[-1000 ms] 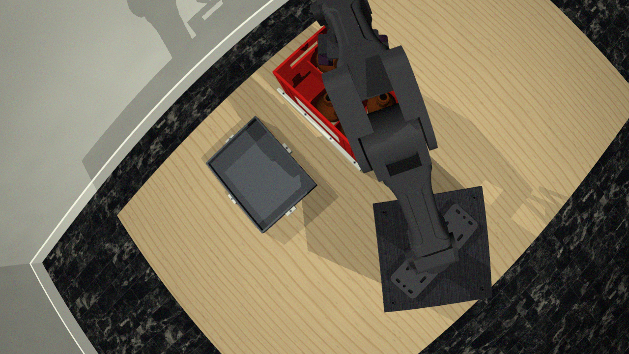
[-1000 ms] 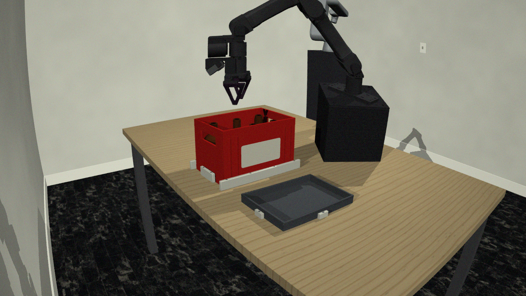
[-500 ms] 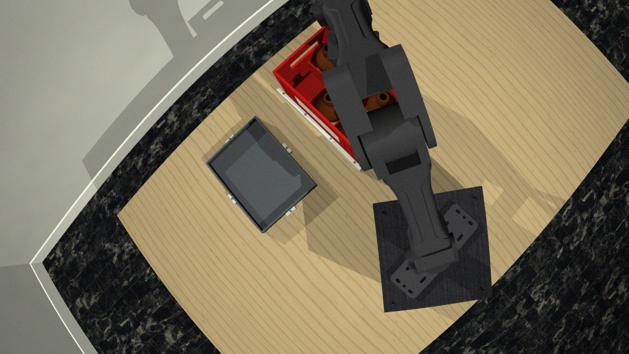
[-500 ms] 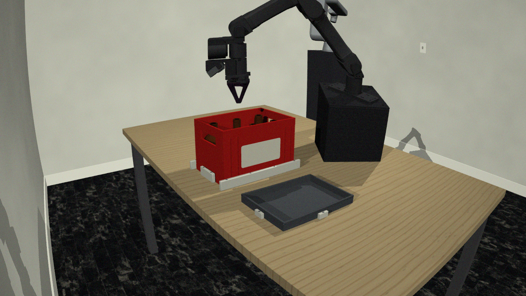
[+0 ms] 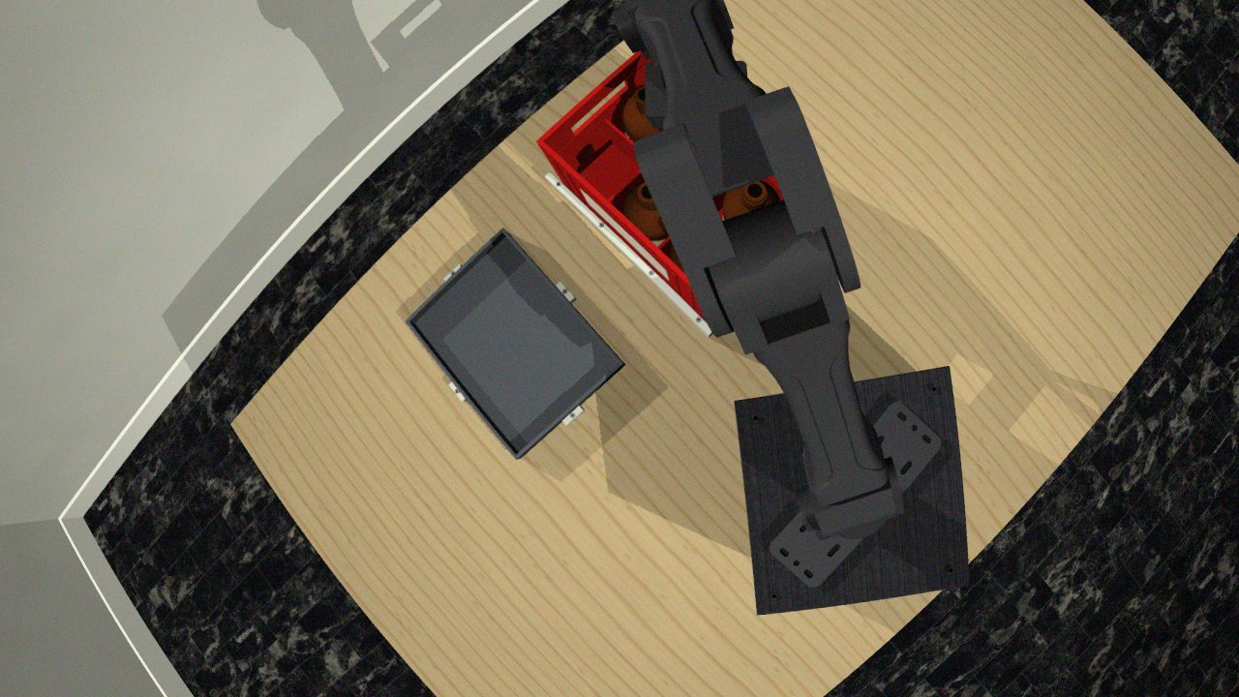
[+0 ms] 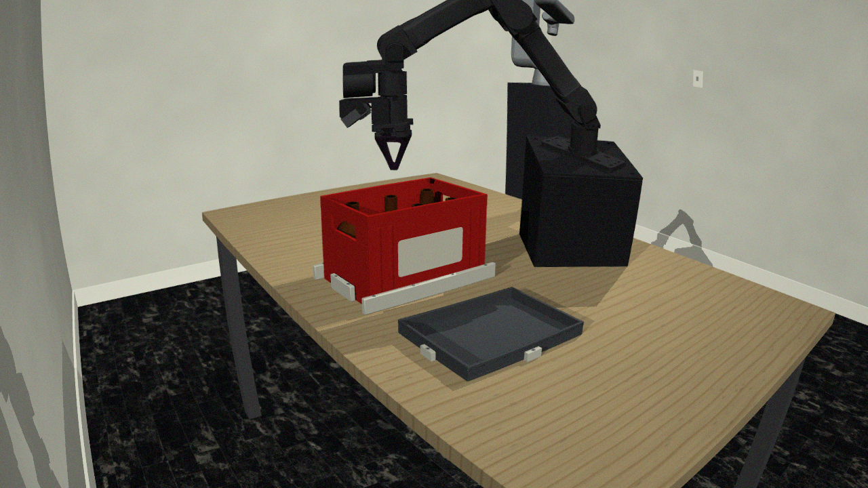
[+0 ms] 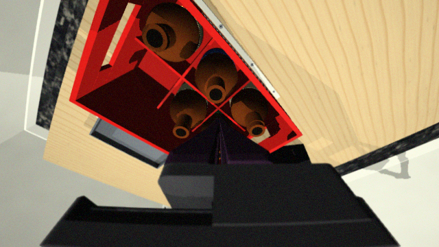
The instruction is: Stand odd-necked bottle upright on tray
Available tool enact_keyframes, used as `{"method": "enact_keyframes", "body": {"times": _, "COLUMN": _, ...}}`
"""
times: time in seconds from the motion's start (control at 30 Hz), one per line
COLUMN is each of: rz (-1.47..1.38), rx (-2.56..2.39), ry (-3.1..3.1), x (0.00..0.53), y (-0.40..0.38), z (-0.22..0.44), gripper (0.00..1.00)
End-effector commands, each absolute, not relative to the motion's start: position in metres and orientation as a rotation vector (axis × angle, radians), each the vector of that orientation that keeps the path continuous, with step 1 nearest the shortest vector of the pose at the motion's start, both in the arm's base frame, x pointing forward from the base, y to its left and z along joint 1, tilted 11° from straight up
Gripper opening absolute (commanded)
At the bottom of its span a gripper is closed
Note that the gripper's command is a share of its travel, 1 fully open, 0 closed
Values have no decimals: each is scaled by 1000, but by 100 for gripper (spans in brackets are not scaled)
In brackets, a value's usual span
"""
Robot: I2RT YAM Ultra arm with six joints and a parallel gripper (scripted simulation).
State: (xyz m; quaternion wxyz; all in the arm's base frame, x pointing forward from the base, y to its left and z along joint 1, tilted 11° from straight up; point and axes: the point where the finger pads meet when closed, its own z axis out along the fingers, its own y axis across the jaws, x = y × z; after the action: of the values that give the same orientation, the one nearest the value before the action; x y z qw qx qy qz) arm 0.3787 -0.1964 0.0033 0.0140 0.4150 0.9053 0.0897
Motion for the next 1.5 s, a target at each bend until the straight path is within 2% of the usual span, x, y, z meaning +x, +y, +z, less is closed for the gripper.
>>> {"method": "enact_keyframes", "body": {"times": 0.0, "rz": 264, "rx": 1274, "ry": 2743, "x": 389, "y": -210, "z": 29, "gripper": 0}}
{"method": "enact_keyframes", "body": {"times": 1.4, "rz": 264, "rx": 1274, "ry": 2743, "x": 389, "y": -210, "z": 29, "gripper": 0}}
{"method": "enact_keyframes", "body": {"times": 1.43, "rz": 264, "rx": 1274, "ry": 2743, "x": 389, "y": -210, "z": 29, "gripper": 61}}
{"method": "enact_keyframes", "body": {"times": 1.47, "rz": 264, "rx": 1274, "ry": 2743, "x": 389, "y": -210, "z": 29, "gripper": 61}}
